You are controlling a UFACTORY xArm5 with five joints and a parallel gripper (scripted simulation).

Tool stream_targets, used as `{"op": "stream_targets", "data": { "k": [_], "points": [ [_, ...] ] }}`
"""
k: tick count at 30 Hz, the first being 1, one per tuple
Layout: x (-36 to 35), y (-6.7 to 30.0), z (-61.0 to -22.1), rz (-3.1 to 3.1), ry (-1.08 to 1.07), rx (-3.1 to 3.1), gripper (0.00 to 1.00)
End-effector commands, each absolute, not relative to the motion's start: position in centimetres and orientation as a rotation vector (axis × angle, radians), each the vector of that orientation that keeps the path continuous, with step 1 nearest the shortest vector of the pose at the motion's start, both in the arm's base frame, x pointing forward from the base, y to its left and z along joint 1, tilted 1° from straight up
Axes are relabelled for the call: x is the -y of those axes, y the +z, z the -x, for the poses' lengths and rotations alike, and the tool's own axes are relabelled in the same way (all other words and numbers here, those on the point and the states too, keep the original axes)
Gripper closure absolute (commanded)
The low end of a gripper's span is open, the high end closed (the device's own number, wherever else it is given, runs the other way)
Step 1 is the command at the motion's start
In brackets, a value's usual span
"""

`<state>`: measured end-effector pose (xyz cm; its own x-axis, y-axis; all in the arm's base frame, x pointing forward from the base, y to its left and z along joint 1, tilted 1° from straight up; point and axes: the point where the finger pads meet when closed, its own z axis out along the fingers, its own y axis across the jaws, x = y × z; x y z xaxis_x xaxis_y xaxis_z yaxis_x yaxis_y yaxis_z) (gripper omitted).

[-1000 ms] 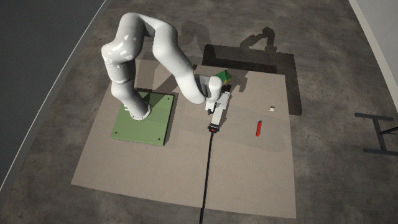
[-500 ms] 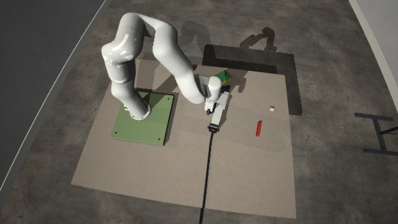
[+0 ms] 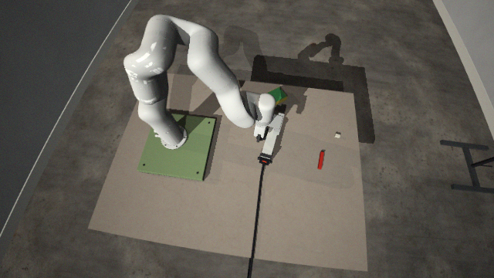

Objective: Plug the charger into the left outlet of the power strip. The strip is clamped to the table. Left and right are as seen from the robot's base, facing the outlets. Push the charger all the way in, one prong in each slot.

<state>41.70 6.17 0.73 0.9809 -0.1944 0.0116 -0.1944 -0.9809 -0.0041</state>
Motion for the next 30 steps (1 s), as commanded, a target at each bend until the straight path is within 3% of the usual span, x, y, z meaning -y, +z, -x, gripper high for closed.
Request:
{"op": "stream_targets", "data": {
  "k": [1,30],
  "points": [
    [-6.2,1.6,-41.8,3.123,-0.025,-0.306,0.56],
    [-6.2,9.9,-41.7,3.123,-0.025,-0.306,0.56]
  ]
}}
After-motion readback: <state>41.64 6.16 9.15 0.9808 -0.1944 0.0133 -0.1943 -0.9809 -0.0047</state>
